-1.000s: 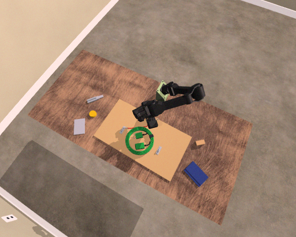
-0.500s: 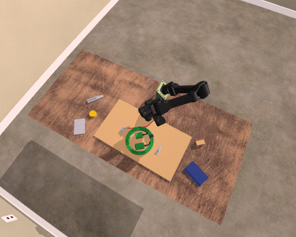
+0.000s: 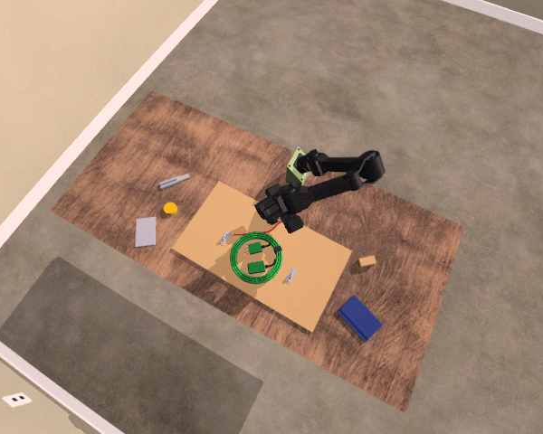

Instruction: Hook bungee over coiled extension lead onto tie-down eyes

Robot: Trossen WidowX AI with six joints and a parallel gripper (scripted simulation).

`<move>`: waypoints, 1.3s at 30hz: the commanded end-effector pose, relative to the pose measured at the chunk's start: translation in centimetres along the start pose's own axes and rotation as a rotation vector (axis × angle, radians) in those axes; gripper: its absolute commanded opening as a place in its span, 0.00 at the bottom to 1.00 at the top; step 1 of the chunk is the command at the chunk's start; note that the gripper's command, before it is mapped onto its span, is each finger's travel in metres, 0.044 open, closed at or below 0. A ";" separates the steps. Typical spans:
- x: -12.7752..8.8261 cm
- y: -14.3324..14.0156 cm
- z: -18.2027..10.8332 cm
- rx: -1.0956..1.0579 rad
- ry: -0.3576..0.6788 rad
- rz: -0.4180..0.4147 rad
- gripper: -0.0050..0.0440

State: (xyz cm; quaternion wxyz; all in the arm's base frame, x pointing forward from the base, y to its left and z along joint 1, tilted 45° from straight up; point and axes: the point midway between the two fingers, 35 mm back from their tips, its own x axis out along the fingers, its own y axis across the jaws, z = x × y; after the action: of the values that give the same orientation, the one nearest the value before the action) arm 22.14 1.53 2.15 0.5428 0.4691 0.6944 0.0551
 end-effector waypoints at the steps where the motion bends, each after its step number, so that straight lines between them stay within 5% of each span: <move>1: 0.9 0.0 0.0 0.005 0.001 0.002 0.41; 31: 4.5 0.2 0.0 -0.004 -0.006 0.005 0.41; 33: 4.4 0.2 0.0 -0.007 -0.008 0.005 0.31; 39: 4.4 0.2 0.0 -0.007 -0.008 0.005 0.23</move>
State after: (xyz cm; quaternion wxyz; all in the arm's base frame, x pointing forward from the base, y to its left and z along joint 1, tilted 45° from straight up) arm 22.12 4.88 -0.99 0.5435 0.4686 0.6941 0.0566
